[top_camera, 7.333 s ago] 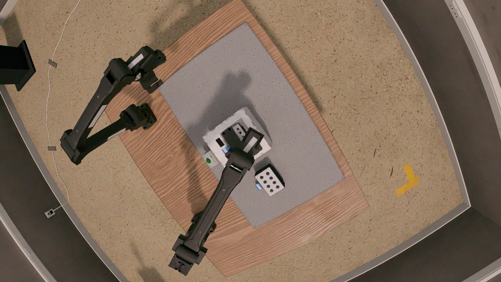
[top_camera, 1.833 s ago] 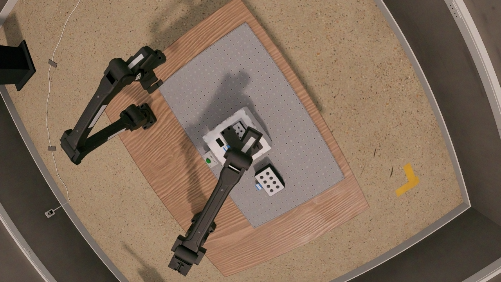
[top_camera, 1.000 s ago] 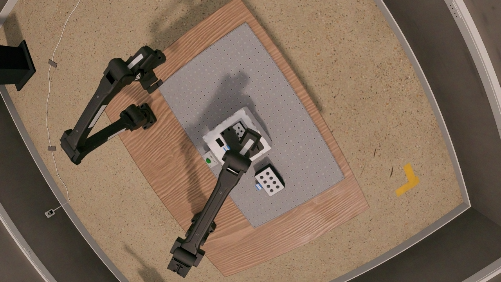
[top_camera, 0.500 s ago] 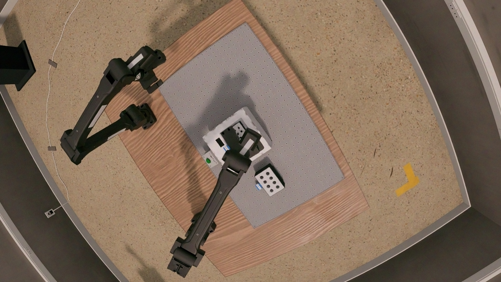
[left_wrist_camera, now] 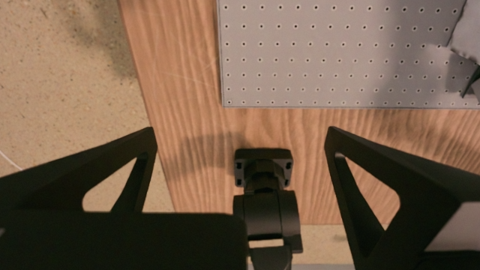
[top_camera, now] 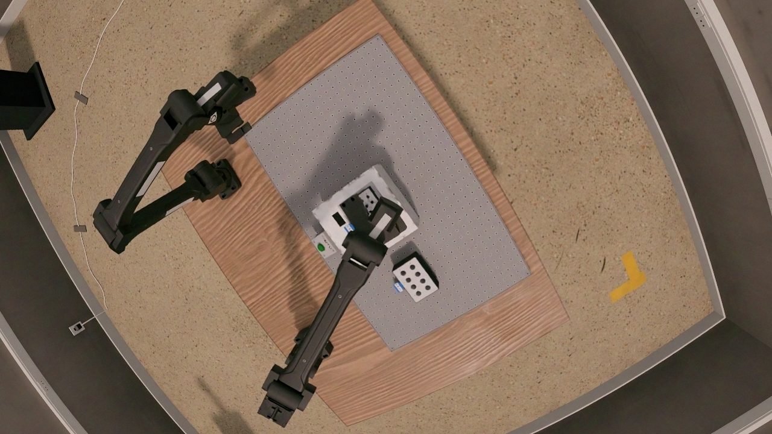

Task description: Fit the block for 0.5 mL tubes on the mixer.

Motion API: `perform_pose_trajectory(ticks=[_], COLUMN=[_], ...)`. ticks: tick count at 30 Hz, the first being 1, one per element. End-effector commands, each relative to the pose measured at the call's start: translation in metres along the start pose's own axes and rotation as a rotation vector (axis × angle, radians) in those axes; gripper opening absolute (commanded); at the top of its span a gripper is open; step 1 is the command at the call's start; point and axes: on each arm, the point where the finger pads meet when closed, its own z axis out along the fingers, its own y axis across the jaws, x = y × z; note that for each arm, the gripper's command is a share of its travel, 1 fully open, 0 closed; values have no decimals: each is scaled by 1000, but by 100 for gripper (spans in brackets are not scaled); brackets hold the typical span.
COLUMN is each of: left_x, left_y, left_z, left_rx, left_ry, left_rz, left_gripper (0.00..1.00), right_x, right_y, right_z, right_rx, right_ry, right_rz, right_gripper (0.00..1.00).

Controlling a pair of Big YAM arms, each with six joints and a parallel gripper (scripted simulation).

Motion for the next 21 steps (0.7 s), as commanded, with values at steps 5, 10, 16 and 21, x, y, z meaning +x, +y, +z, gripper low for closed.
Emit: perform_pose_trajectory(ticks=[5,10,16,21], left_x=[-18,-19,-20,-19], left_y=[-2,-1,-1,-1], left_z=[-14,-16,-18,-16], left_rx=[-5,-5,-6,-6], left_ry=[-45,-49,-53,-49], left_rz=[6,6,6,6], left_gripper=[100,100,100,100], right_x=[-6,-4,-1,-11], right_y=[-21,-21,-15,-11], right_z=[-28,-19,-17,-44], right_rx=[28,29,7,25], right_ry=[-31,-21,-5,-29], right_rz=[-9,-11,-13,-17], right_gripper=[100,100,100,100])
